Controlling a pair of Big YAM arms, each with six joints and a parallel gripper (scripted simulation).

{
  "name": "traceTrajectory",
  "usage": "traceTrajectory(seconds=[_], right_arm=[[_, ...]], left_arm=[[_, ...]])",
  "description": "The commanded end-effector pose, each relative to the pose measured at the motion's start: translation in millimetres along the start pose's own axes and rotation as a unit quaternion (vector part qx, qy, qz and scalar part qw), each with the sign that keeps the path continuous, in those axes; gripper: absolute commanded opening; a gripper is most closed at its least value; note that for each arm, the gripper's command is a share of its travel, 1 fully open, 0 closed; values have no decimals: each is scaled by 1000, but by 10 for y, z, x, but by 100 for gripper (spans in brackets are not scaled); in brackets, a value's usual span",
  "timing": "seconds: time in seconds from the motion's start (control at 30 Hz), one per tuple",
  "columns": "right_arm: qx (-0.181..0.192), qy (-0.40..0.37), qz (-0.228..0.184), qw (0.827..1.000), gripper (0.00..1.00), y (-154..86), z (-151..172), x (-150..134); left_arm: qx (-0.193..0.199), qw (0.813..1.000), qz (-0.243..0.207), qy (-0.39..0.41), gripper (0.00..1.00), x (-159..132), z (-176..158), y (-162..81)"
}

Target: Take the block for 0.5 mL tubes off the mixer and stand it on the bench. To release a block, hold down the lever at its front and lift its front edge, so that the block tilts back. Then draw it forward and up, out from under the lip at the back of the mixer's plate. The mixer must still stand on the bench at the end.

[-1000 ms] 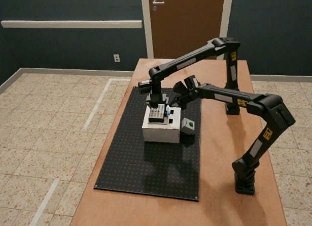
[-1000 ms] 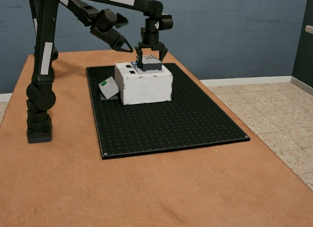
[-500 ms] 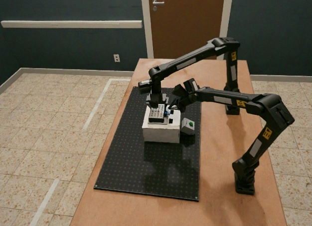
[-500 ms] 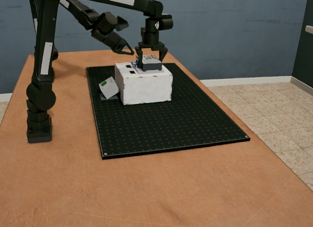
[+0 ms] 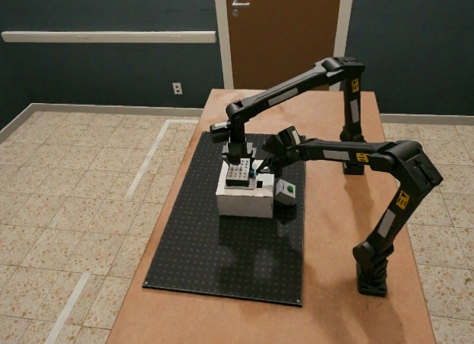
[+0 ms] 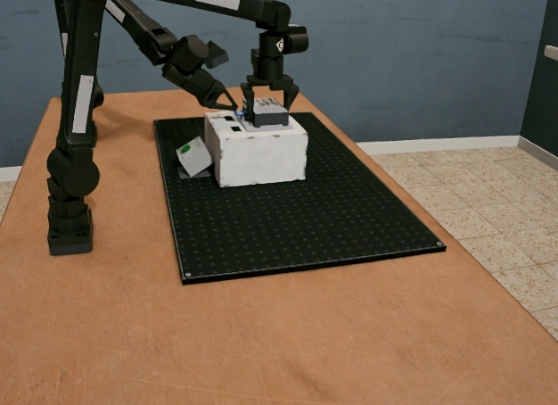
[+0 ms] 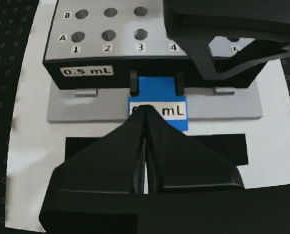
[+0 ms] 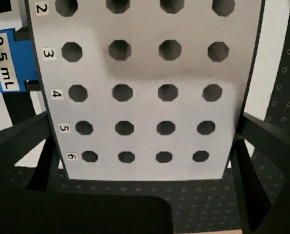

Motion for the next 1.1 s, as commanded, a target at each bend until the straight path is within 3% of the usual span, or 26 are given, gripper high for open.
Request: traceTrajectory(seconds=[0.0, 1.07], right_arm=[[-10, 3, -9, 1000, 0, -24, -45, 84], [-10, 3, -9, 1000, 0, -24, -45, 84]], left_arm=[[-1, 1000, -7, -6, 0, -14, 14, 48], [10, 1000, 15, 10, 0, -106, 16, 132]])
Point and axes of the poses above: on each arm, the point where the finger pads meet when closed, its own y axis out along the fingers, its own z axis across the jaws, x = y × z, the point moved 8 cm from there along -y, back along the fingers, and after that the axes turned 11 degrees about y, right-handed, at the moved point
